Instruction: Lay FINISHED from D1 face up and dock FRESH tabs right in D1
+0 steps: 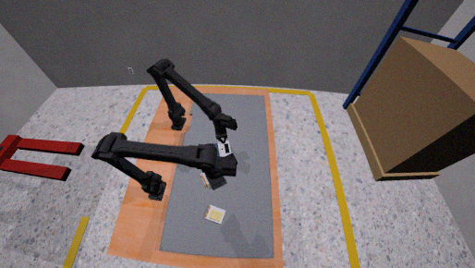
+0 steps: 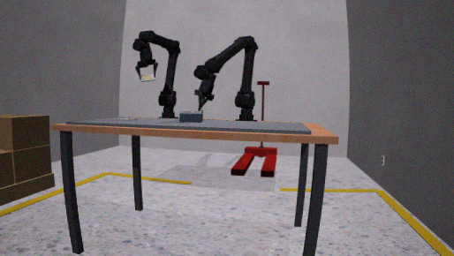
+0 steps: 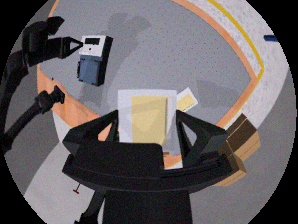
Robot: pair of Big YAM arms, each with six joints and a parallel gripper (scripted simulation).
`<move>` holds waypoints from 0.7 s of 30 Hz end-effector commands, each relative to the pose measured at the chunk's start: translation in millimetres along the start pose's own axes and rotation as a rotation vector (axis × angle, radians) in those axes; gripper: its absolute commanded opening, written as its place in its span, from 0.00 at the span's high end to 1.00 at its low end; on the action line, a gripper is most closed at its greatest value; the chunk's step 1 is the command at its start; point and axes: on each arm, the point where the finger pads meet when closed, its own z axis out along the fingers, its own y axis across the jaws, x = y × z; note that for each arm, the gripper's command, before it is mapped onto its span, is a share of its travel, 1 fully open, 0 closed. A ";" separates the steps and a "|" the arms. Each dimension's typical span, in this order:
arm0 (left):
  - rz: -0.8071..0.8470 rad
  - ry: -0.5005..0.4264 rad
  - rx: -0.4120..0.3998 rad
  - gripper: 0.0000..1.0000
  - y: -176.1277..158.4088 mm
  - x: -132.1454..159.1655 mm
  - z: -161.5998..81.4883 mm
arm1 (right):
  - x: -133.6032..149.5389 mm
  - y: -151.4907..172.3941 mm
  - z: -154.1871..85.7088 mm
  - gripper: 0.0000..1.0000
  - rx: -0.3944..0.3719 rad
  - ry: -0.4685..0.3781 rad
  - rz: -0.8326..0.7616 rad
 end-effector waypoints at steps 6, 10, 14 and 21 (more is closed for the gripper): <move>-0.018 0.108 -0.105 1.00 41.0 30.3 47.4 | -19.4 18.3 25.8 1.00 -0.011 0.006 -0.112; -0.018 0.108 -0.105 1.00 41.0 30.3 47.4 | -22.0 22.2 30.5 1.00 -0.011 0.006 -0.112; -0.018 0.108 -0.105 1.00 41.0 30.3 47.4 | -27.1 30.1 40.0 1.00 -0.011 0.006 -0.112; -0.018 0.108 -0.105 1.00 41.0 30.3 47.4 | -24.2 31.5 46.9 1.00 -0.010 0.009 -0.042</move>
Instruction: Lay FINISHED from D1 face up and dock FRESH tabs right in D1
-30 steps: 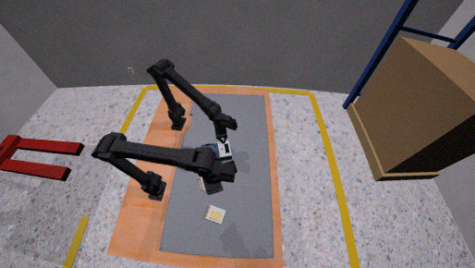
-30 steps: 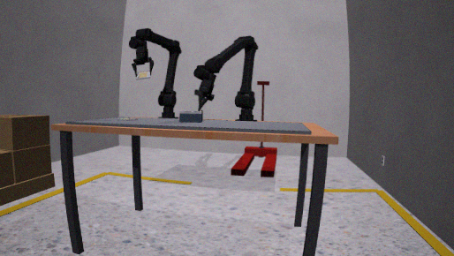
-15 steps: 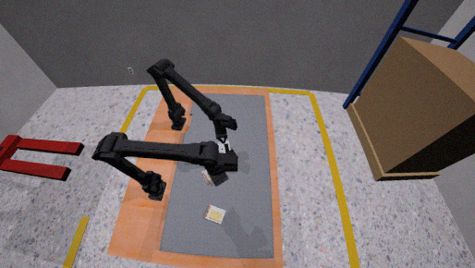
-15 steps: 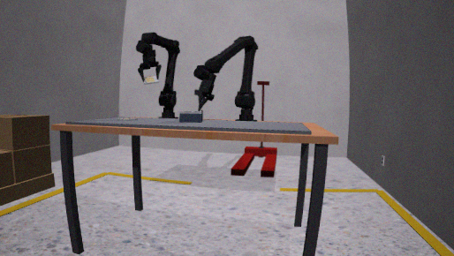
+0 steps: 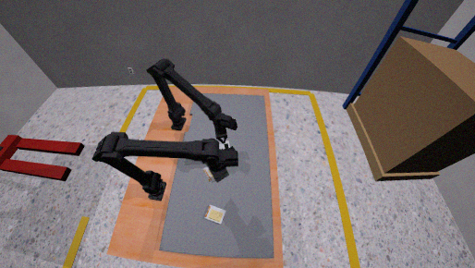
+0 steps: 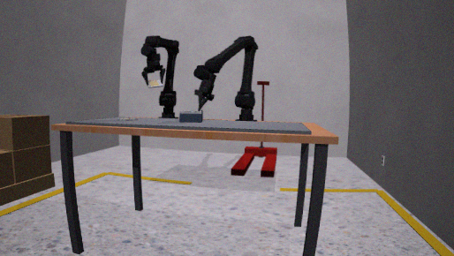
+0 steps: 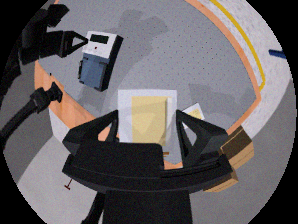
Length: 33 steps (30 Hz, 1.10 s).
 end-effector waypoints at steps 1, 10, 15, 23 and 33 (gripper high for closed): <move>-0.018 0.108 -0.105 1.00 41.0 30.3 47.4 | 0.7 -4.1 4.7 1.00 0.001 0.000 0.055; -0.018 0.108 -0.105 1.00 41.0 30.3 47.4 | 7.6 -7.5 4.9 1.00 0.001 0.000 0.055; -0.018 0.108 -0.105 1.00 41.0 30.3 47.4 | 8.5 -8.6 3.4 1.00 0.015 -0.020 0.070; -0.018 0.108 -0.105 1.00 41.0 30.3 47.4 | 14.1 -15.0 -5.8 1.00 0.015 -0.020 0.070; -0.018 0.108 -0.105 1.00 41.0 30.3 47.4 | 16.0 -16.8 -10.1 1.00 0.018 -0.022 0.047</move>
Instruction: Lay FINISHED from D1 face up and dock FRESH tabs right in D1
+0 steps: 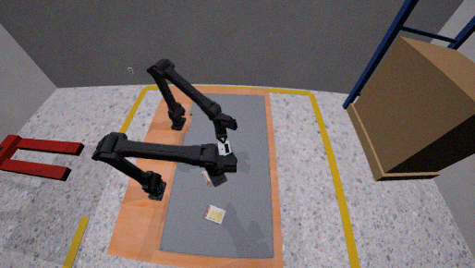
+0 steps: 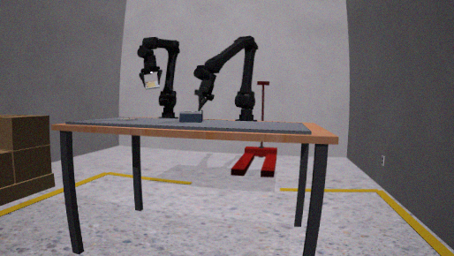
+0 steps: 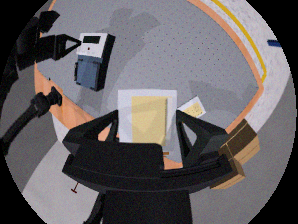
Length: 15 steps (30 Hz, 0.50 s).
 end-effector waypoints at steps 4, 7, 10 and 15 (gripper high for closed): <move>-0.018 0.108 -0.105 1.00 41.0 30.3 47.4 | 0.4 -1.2 -16.8 1.00 0.014 -0.021 -0.023; -0.018 0.108 -0.105 1.00 41.0 30.3 47.4 | 0.7 -0.6 -19.4 1.00 0.014 -0.021 -0.023; -0.018 0.108 -0.105 1.00 41.0 30.3 47.4 | 0.8 -0.1 -21.2 1.00 0.014 -0.021 -0.023; -0.018 0.108 -0.105 1.00 41.0 30.3 47.4 | 0.8 -0.1 -21.2 1.00 0.014 -0.021 -0.023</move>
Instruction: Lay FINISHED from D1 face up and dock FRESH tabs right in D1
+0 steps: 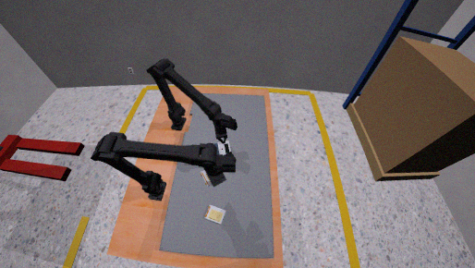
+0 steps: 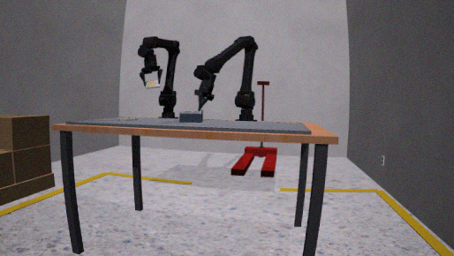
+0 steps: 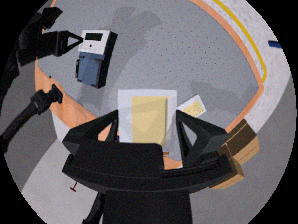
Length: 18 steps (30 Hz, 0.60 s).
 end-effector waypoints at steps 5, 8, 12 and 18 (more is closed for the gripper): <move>-0.018 0.108 -0.105 1.00 41.0 30.3 47.4 | -11.3 7.6 -10.3 1.00 -0.005 -0.043 -0.110; -0.018 0.108 -0.105 1.00 41.0 30.3 47.4 | -13.7 11.4 -8.1 1.00 -0.013 -0.048 -0.142; -0.018 0.108 -0.105 1.00 41.0 30.3 47.4 | -22.6 26.9 0.9 1.00 -0.042 -0.069 -0.270; -0.018 0.108 -0.105 1.00 41.0 30.3 47.4 | -34.4 50.7 14.7 1.00 -0.083 -0.105 -0.462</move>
